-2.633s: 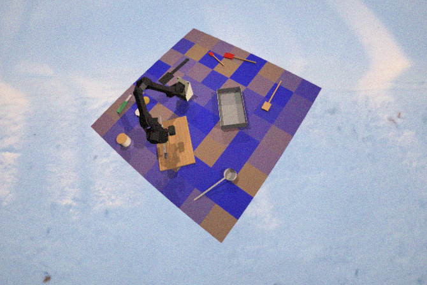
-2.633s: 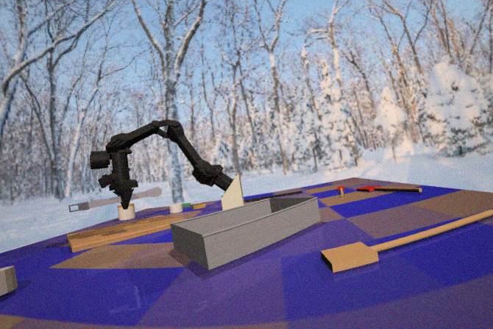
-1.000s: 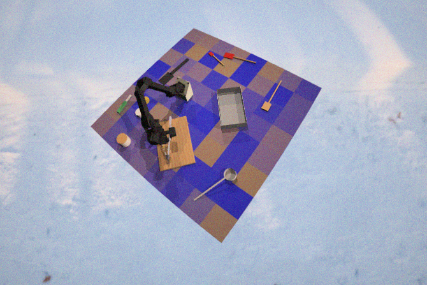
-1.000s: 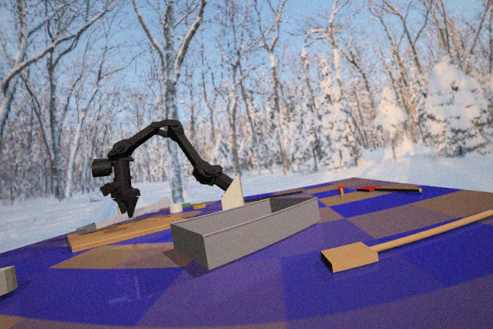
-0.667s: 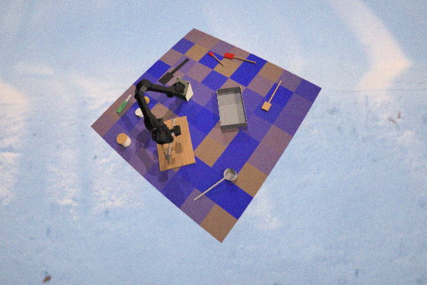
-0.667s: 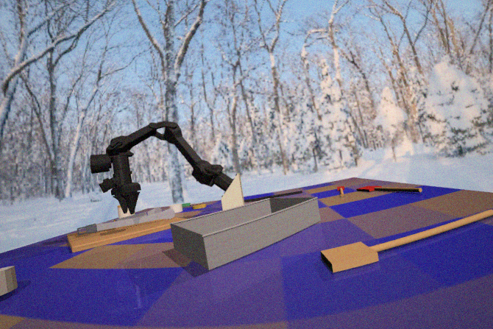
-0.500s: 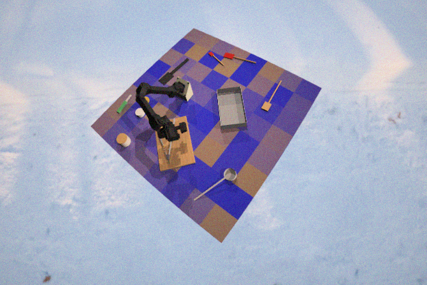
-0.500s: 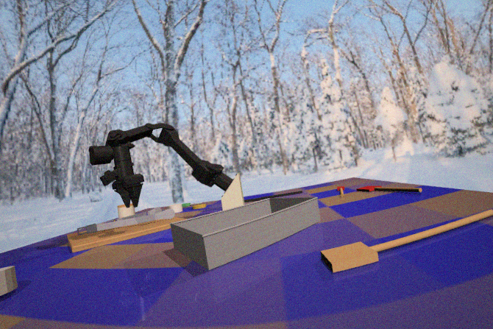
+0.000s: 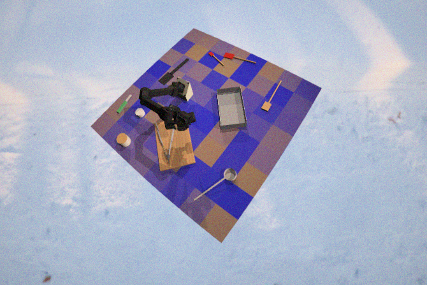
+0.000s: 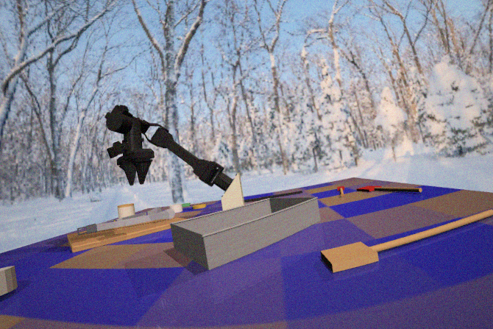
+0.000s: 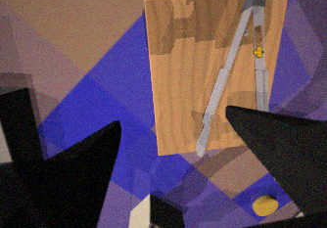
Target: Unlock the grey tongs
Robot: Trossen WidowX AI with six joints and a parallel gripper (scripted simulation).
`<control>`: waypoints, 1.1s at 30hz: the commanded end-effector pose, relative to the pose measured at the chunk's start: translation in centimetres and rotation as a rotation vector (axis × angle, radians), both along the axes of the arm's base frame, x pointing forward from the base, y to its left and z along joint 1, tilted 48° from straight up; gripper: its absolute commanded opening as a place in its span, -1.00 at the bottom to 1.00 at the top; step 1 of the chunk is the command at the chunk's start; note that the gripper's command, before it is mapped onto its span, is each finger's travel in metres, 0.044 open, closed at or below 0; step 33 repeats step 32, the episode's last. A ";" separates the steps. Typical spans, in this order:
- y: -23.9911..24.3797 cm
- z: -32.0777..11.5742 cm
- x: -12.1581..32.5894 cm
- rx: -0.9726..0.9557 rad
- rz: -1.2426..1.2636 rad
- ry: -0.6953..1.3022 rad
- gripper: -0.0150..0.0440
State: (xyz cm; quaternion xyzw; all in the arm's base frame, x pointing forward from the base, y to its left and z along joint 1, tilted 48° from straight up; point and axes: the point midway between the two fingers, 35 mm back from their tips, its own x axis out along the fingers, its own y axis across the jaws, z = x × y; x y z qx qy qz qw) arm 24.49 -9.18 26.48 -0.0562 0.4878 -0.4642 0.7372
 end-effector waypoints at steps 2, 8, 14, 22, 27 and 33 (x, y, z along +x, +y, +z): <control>1.8 1.7 -0.4 -0.002 0.072 -0.072 1.00; 2.5 2.4 -0.6 0.002 0.105 -0.101 1.00; 2.5 2.4 -0.6 0.002 0.105 -0.101 1.00; 2.5 2.4 -0.6 0.002 0.105 -0.101 1.00; 2.5 2.4 -0.6 0.002 0.105 -0.101 1.00; 2.5 2.4 -0.6 0.002 0.105 -0.101 1.00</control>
